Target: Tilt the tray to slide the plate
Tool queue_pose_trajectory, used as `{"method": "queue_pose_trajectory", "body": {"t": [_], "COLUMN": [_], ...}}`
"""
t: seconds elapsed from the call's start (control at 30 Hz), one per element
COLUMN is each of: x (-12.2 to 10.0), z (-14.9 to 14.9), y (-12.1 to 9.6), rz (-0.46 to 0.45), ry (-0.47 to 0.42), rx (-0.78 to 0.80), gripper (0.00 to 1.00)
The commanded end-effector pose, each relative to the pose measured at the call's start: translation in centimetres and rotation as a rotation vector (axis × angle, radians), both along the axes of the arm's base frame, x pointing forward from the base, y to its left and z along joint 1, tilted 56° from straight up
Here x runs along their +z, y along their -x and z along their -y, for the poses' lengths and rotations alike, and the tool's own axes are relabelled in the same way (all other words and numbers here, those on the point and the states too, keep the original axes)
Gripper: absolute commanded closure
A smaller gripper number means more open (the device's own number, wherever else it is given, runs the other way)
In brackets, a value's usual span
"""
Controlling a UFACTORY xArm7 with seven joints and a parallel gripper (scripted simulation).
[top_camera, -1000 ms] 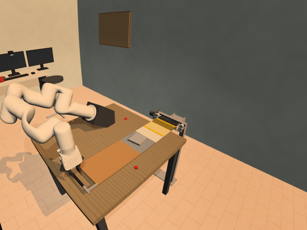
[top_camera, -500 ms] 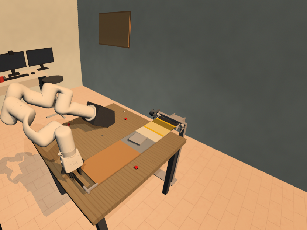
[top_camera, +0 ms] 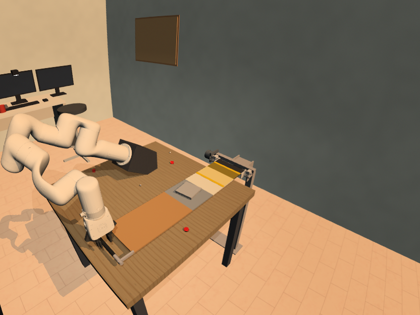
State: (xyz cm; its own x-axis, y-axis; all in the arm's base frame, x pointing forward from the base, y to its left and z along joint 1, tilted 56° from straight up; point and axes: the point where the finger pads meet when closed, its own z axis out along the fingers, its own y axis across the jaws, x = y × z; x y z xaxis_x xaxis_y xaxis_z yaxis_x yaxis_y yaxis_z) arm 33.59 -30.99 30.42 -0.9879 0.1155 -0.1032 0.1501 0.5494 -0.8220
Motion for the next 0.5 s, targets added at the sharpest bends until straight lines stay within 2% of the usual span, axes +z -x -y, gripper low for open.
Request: {"method": "queue_pose_trajectory", "body": {"t": [0.0, 0.47], "x": [-0.02, -0.15], "z": [0.08, 0.26], "y": [-0.13, -0.13], "rz": [0.002, 0.002], "ry": [0.001, 0.001], "rx": [0.003, 0.003], "gripper": [0.6, 0.6]}}
